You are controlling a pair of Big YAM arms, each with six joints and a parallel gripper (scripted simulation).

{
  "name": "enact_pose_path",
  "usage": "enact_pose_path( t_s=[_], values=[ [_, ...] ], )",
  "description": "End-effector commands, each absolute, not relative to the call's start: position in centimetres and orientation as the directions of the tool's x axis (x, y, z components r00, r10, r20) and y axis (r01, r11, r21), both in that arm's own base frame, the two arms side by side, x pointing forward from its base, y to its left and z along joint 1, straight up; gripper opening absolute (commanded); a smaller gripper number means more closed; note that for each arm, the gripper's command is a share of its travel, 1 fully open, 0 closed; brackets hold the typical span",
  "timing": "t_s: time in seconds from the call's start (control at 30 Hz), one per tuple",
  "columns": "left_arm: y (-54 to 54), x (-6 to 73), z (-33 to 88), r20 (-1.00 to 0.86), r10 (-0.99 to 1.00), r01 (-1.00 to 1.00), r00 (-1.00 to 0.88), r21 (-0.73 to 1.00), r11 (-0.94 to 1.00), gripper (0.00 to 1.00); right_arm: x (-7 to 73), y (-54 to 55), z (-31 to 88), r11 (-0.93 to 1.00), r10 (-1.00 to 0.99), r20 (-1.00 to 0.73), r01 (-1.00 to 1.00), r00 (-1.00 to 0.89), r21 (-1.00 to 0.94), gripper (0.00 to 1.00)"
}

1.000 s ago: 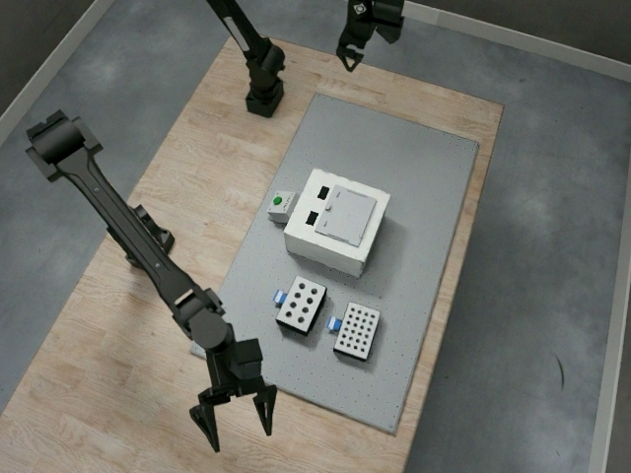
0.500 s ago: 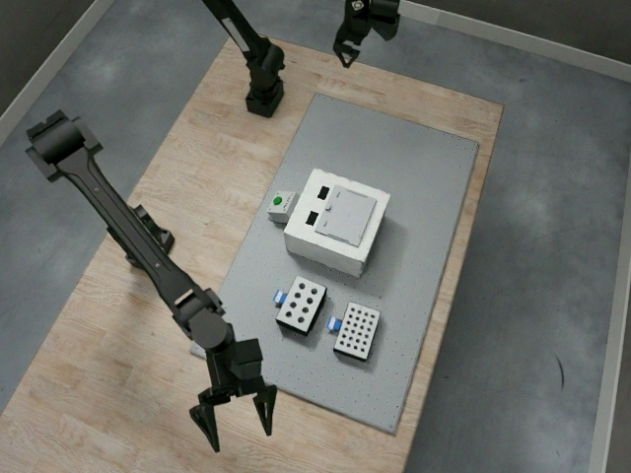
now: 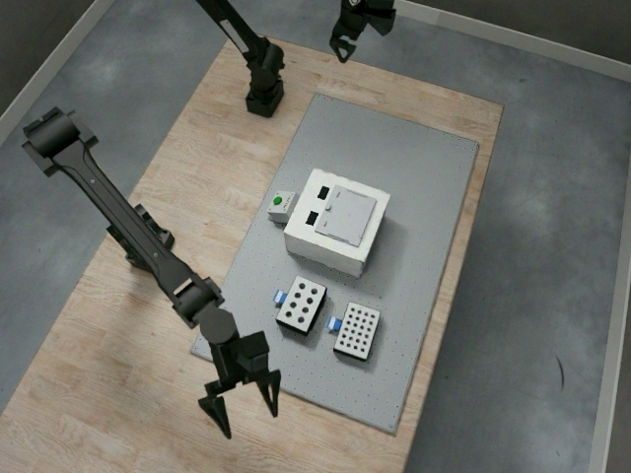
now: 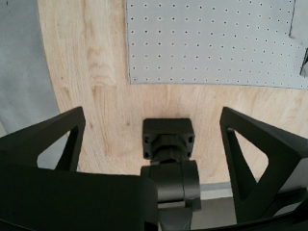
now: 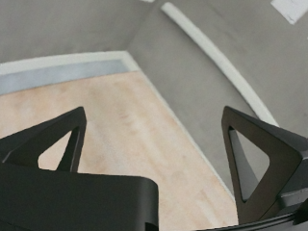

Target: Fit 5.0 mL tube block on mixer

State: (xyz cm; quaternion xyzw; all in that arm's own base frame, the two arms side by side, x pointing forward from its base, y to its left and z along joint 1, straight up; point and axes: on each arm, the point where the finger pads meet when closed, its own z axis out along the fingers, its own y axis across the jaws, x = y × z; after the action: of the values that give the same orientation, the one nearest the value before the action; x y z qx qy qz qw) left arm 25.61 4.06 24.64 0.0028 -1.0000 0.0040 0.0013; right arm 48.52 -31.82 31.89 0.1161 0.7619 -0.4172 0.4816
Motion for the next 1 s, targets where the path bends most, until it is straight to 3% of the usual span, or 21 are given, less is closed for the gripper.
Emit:
enact_pose_path(
  t_s=[0.0, 0.97],
  values=[
    [4.5, 25.2, 25.9, -0.030, 0.009, 0.009, -1.000, -0.005, 1.000, 1.00, 48.8, -28.8, 33.3, 0.675, -0.208, -0.846, 0.554, -0.491, -0.487, 1.00],
    [3.8, 27.2, 26.1, -0.045, 0.018, 0.018, -0.999, -0.001, 1.000, 1.00, 44.5, -18.4, 28.4, 0.888, -0.063, -0.655, 0.256, -0.753, -0.381, 1.00]
  ],
)
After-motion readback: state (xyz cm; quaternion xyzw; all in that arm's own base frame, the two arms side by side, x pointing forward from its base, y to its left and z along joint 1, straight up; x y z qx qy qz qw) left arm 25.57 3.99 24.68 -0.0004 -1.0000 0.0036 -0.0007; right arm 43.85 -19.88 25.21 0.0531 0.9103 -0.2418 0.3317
